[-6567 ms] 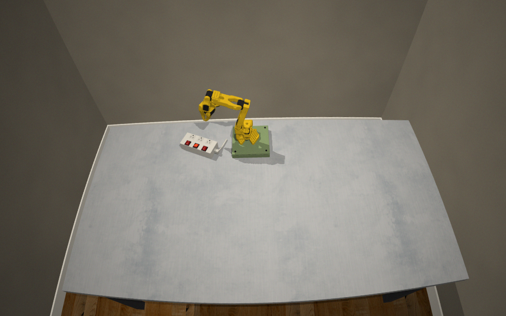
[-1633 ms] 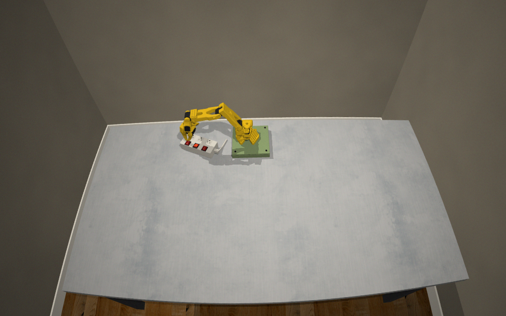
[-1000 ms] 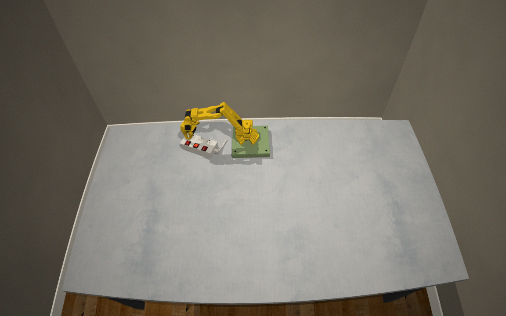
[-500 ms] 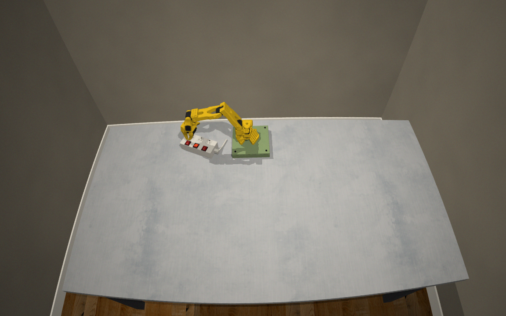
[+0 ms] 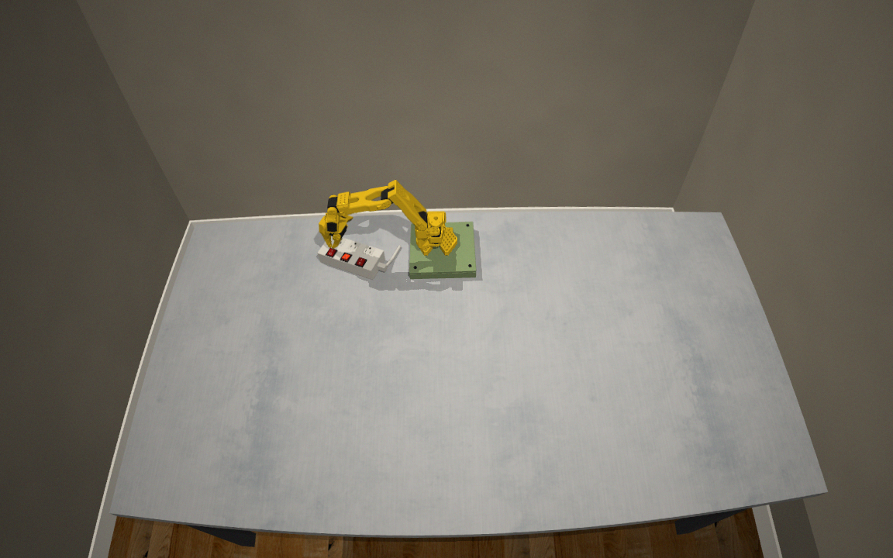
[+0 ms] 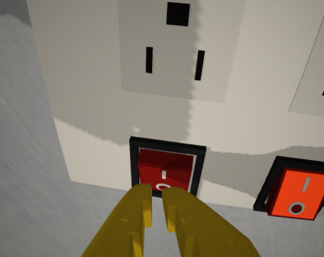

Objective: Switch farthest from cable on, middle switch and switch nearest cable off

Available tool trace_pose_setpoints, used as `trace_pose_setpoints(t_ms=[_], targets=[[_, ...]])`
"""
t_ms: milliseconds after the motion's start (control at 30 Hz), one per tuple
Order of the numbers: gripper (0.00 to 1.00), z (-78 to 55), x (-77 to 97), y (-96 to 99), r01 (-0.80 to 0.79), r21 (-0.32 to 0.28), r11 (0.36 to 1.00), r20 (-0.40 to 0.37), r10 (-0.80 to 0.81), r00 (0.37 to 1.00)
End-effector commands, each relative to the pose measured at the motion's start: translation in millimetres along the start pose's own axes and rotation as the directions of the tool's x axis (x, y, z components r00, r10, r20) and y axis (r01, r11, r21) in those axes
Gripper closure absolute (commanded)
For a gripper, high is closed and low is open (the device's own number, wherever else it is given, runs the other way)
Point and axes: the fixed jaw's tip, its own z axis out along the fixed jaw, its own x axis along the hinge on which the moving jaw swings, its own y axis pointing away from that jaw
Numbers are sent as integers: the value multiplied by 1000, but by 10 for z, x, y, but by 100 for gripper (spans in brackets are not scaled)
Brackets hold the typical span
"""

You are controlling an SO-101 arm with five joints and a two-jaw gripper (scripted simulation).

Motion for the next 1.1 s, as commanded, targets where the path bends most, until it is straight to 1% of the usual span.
trace_pose_setpoints(t_ms=[0, 533, 867, 1067], targets=[[100, 2, -21, -7, 4, 0, 1000, 0, -4, 1000], [100, 20, -26, -17, 4, 0, 1000, 0, -4, 1000], [100, 108, -38, -49, 4, 0, 1000, 0, -4, 1000], [100, 114, -39, -51, 4, 0, 1000, 0, -4, 1000]])
